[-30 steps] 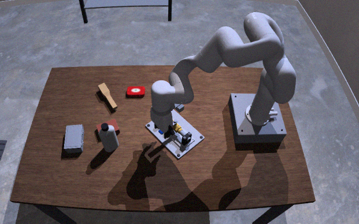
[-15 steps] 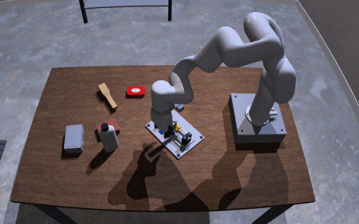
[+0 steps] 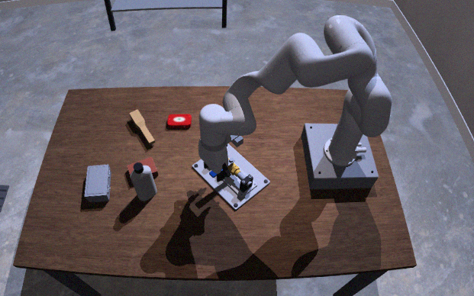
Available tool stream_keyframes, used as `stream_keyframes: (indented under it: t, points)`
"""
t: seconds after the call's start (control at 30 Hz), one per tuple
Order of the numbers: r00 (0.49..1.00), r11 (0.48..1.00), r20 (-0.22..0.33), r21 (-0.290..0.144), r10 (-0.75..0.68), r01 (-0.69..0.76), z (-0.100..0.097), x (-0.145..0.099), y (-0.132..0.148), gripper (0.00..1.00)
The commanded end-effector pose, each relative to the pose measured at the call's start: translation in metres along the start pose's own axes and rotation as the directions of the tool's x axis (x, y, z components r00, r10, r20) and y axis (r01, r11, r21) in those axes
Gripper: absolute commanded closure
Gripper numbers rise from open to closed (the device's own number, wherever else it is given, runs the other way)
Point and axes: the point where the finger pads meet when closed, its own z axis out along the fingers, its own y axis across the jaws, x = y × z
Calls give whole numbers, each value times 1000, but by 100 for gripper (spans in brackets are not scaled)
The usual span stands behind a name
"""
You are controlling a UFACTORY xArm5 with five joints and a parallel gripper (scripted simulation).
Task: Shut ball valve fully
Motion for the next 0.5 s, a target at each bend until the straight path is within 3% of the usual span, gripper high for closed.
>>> stream_keyframes:
  t: [0.0,0.47]
  points:
    - [1000,1000,4,2,0,0,-13,-1,-1,31]
    - [1000,1000,4,2,0,0,-52,-1,-1,31]
